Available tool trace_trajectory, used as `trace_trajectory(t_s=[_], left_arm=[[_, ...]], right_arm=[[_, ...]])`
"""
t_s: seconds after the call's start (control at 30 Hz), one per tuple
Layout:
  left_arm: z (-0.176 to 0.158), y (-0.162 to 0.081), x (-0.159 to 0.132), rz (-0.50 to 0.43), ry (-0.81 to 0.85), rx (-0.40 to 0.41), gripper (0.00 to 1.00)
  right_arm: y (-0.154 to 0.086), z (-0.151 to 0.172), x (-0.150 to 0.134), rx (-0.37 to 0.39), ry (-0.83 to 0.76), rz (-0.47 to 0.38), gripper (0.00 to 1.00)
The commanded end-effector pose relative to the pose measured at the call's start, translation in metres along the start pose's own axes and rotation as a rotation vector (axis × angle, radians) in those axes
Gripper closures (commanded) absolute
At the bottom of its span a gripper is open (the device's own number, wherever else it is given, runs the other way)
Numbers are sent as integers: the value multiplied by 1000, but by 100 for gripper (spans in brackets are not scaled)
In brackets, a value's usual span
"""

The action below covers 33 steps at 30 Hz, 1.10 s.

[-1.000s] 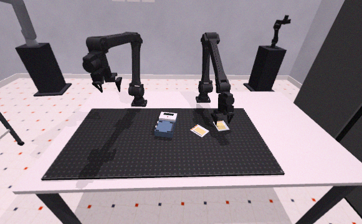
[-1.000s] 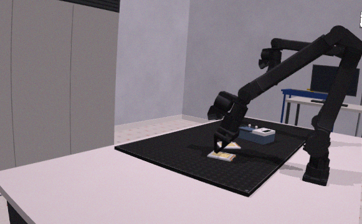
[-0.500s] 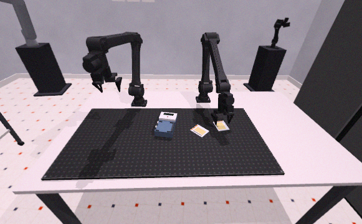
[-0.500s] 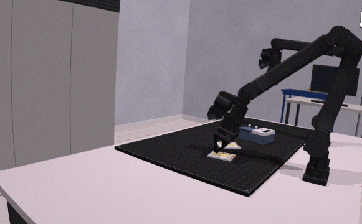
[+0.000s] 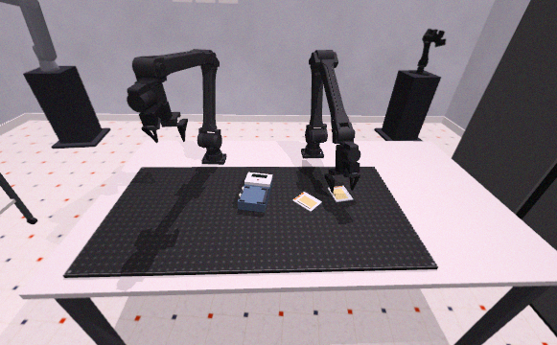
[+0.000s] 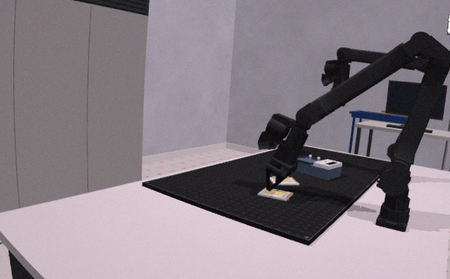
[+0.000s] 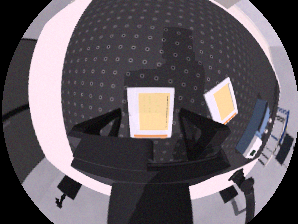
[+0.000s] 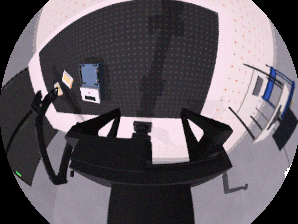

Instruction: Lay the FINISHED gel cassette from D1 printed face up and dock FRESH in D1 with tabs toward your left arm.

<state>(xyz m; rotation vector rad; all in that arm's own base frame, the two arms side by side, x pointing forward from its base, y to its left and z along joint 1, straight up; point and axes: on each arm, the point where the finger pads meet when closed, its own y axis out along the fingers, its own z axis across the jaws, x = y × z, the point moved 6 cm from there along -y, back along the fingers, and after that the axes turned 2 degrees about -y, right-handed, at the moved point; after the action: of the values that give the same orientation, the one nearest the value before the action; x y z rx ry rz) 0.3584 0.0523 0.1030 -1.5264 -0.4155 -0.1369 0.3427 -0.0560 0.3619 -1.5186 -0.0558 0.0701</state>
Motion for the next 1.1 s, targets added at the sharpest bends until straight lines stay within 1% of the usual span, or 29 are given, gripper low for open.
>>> trace_trajectory(t_s=[0.0, 1.07], left_arm=[[-1, -2, 1, -16, 0, -1, 2], [-1, -1, 0, -17, 0, -1, 2]], right_arm=[[-23, -1, 11, -8, -15, -41, 0], [-23, -1, 11, -8, -15, -41, 0]])
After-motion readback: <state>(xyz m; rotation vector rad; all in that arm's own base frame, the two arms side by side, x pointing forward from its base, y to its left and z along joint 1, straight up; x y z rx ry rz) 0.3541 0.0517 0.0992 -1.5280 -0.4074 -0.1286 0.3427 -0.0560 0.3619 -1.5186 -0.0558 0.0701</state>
